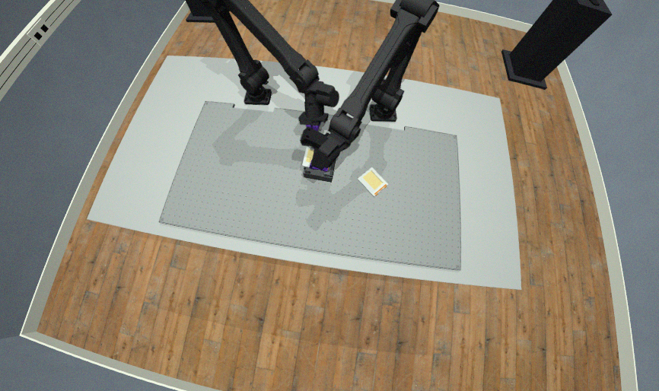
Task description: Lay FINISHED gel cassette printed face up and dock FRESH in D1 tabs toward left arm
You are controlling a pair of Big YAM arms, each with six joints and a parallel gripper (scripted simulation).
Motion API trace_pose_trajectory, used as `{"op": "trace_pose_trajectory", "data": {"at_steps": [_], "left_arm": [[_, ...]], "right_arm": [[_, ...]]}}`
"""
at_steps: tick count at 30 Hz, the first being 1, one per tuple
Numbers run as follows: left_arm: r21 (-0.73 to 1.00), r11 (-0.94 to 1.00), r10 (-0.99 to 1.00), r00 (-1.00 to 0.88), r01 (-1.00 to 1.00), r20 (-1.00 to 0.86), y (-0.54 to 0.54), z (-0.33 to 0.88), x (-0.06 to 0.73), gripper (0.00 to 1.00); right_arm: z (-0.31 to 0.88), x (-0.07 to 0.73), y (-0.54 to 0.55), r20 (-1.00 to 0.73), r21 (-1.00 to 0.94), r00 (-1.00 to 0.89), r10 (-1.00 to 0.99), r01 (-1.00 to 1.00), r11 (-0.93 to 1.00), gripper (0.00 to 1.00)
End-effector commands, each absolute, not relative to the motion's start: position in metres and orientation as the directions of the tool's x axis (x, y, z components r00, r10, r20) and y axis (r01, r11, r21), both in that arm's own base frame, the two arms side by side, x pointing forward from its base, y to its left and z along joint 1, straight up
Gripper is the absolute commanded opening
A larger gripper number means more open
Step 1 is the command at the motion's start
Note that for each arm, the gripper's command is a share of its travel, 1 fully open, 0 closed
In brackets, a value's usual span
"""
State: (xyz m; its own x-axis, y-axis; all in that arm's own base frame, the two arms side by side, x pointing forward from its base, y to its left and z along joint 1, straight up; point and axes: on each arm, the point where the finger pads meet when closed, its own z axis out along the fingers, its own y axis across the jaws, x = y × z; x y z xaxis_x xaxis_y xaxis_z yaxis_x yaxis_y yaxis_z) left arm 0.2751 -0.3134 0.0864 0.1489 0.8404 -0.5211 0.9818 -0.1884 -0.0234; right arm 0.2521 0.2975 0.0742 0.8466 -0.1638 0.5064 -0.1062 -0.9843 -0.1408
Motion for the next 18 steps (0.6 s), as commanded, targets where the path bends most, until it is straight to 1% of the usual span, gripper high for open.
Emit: {"op": "trace_pose_trajectory", "data": {"at_steps": [1,18], "left_arm": [[0.041,-0.196,0.814,0.186,0.980,-0.550,-0.3265,0.1106,0.2933,0.00],[0.063,-0.198,0.807,0.199,0.978,-0.556,-0.3259,0.1141,0.2989,0.00]], "right_arm": [[0.0151,0.2321,0.2655,0.428,-0.003,0.899,-0.094,-0.103,-0.995,0.00],[0.0151,0.2321,0.2655,0.428,-0.003,0.899,-0.094,-0.103,-0.995,0.00]]}}
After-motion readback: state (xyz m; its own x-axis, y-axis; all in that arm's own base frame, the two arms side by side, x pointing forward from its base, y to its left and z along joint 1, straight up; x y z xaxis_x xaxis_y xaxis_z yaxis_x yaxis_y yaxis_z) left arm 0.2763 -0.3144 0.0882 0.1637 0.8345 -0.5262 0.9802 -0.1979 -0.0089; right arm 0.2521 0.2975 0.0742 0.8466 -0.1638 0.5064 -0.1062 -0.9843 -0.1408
